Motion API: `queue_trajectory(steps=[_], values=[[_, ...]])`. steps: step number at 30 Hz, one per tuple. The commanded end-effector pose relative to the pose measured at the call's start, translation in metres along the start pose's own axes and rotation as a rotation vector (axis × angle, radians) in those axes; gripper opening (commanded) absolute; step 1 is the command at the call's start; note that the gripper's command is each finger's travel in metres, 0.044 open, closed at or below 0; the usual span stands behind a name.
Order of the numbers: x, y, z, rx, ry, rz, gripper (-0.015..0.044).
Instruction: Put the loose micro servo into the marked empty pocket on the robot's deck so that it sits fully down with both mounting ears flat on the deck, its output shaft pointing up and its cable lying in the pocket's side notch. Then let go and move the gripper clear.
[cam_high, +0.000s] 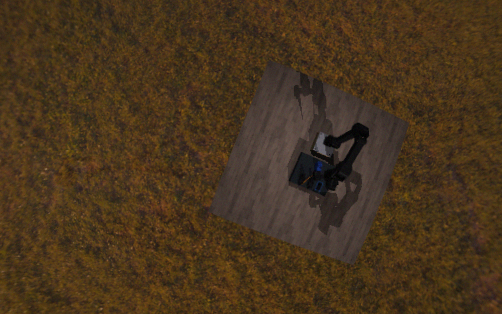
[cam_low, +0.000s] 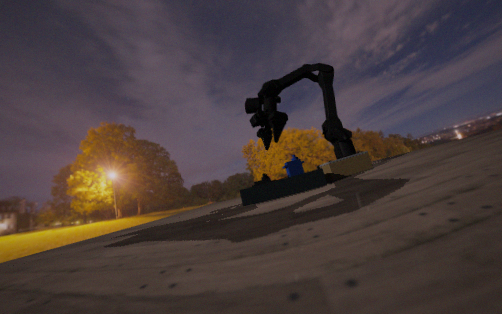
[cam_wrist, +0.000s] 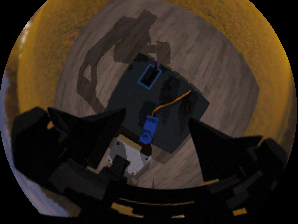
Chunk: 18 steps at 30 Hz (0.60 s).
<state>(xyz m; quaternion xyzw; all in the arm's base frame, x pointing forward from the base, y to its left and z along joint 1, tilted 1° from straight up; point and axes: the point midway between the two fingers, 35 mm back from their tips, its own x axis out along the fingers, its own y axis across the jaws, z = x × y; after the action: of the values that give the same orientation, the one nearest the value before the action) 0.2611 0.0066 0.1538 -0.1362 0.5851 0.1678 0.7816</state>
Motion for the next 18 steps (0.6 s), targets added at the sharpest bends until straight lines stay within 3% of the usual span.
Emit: queue_trajectory(steps=[1, 7, 18], values=[[0.014, 0.001, -0.023, 0.093, 0.123, 0.001, 0.0440], [0.025, 0.006, -0.049, 0.192, 0.259, -0.007, 0.0440], [0.035, 0.007, -0.051, 0.195, 0.263, -0.008, 0.0440]])
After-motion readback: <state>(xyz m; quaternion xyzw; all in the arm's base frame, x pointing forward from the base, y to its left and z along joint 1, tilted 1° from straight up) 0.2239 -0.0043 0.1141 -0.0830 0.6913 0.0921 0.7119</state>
